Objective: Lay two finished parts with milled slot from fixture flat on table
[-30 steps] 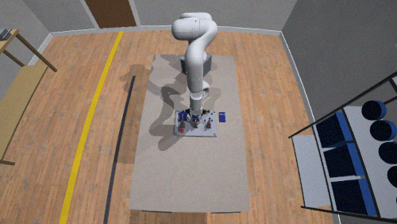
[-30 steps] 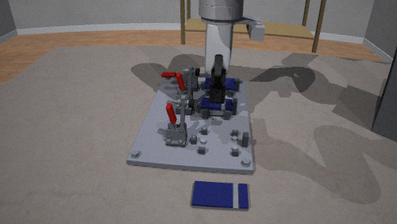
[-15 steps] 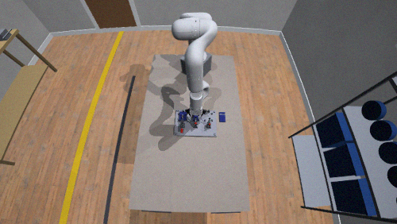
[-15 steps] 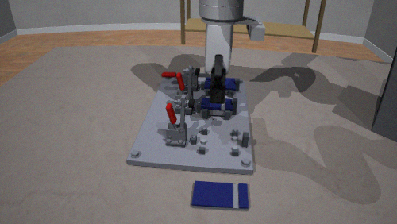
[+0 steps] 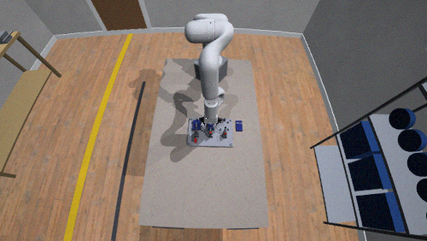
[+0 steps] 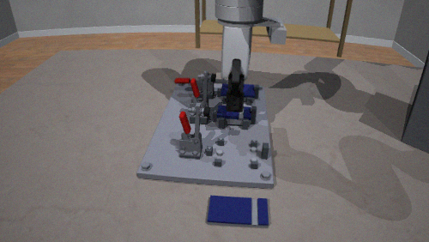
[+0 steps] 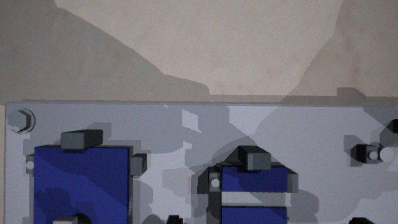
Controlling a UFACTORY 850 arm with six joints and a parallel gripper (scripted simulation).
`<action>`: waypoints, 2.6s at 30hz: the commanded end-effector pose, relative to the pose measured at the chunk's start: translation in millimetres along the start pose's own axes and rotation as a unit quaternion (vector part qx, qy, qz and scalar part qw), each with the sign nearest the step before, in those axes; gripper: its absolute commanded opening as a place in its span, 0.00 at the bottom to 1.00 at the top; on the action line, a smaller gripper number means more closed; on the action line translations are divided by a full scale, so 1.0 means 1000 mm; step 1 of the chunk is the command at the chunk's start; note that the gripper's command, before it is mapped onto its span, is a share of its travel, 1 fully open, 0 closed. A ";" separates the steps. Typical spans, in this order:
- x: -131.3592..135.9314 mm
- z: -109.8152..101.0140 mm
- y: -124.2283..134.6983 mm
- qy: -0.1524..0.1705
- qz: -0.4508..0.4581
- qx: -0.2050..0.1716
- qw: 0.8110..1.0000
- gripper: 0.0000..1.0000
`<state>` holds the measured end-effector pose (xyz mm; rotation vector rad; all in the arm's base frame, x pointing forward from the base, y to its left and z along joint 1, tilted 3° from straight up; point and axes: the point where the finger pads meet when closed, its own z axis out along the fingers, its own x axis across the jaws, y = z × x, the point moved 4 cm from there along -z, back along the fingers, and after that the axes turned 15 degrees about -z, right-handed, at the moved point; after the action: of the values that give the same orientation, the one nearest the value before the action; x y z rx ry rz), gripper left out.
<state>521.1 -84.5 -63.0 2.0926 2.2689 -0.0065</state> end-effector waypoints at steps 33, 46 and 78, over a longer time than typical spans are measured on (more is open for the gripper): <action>0.000 -0.001 0.001 -0.001 0.000 -0.002 1.000 1.00; 0.000 0.000 0.001 -0.001 0.000 -0.002 1.000 1.00; 0.000 0.033 0.002 -0.001 0.000 -0.002 1.000 1.00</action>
<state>523.3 -85.9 -91.4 2.0993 2.2764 -0.0108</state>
